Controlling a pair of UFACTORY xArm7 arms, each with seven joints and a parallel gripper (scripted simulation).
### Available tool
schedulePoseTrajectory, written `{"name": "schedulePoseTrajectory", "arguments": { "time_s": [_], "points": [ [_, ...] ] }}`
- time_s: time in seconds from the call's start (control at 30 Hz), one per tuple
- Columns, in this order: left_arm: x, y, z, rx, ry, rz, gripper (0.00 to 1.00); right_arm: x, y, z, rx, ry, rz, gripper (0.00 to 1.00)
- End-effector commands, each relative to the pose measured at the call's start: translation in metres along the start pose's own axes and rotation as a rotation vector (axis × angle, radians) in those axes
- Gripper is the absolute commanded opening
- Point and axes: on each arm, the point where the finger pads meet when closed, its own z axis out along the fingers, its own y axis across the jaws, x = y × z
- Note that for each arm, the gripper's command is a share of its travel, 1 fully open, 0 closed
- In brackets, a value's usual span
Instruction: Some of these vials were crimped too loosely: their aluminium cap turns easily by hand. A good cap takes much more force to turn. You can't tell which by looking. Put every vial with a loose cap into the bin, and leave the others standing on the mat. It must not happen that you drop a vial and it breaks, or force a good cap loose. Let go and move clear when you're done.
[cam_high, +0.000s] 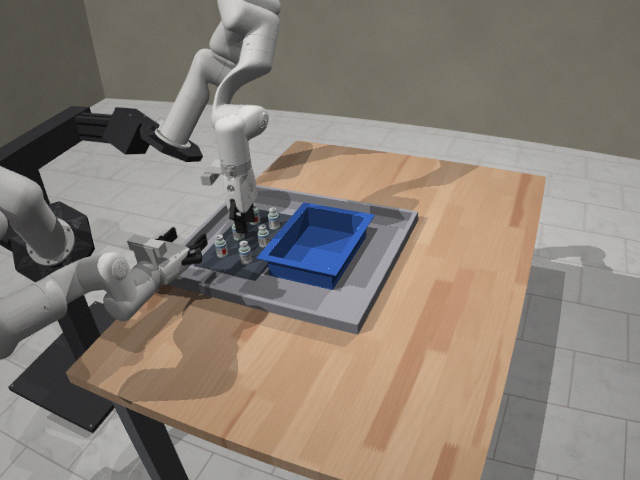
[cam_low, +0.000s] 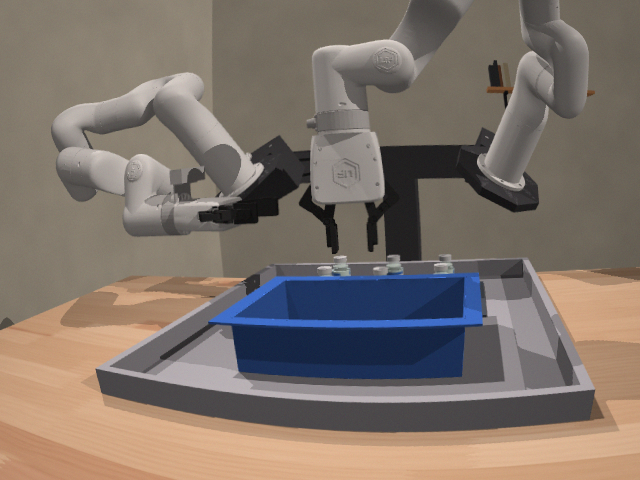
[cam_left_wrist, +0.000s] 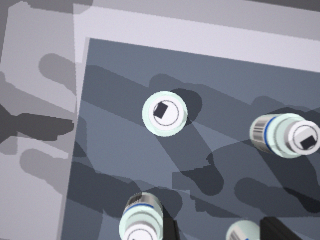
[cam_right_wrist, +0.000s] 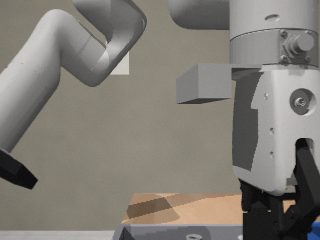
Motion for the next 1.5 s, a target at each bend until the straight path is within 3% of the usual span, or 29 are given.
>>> {"name": "schedulePoseTrajectory", "arguments": {
  "time_s": [0.0, 1.47],
  "points": [
    [-0.0005, -0.0020, -0.0019, 0.004, -0.002, -0.025, 0.50, 0.0013, -0.0004, 0.0006, 0.002, 0.002, -0.002, 1.00],
    [-0.0003, -0.0025, -0.0020, 0.004, -0.002, -0.240, 0.50, 0.0017, -0.0001, 0.0011, 0.002, 0.002, -0.002, 1.00]
  ]
}}
